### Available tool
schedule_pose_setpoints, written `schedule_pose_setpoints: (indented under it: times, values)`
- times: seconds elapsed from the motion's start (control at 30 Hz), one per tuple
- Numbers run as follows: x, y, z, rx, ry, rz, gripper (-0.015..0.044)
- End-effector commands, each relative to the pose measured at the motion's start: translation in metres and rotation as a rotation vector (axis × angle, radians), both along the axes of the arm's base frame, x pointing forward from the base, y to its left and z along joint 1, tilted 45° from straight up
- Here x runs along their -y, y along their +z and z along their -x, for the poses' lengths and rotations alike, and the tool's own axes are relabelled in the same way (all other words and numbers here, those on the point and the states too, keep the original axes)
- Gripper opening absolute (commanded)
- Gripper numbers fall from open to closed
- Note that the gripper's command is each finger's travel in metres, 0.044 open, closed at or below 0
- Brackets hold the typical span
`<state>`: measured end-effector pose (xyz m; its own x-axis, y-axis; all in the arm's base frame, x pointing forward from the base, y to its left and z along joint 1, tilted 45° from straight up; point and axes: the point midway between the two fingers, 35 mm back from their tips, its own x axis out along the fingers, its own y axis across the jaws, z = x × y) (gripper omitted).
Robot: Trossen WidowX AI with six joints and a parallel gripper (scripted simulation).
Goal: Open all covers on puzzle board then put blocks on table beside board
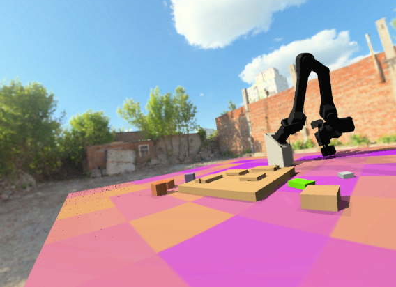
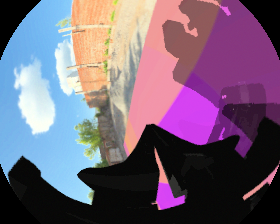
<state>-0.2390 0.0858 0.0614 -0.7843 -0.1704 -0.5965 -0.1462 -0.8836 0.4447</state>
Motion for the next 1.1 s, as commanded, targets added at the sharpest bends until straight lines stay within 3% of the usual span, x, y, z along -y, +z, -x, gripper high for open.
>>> schedule_pose_setpoints:
  times: [0.0, 1.07]
  values:
    - [-0.01, 0.007, 0.004, -0.008, -0.039, -0.003, 0.0]
    - [-0.083, 0.062, 0.021, -0.094, -0.325, 0.012, 0.0]
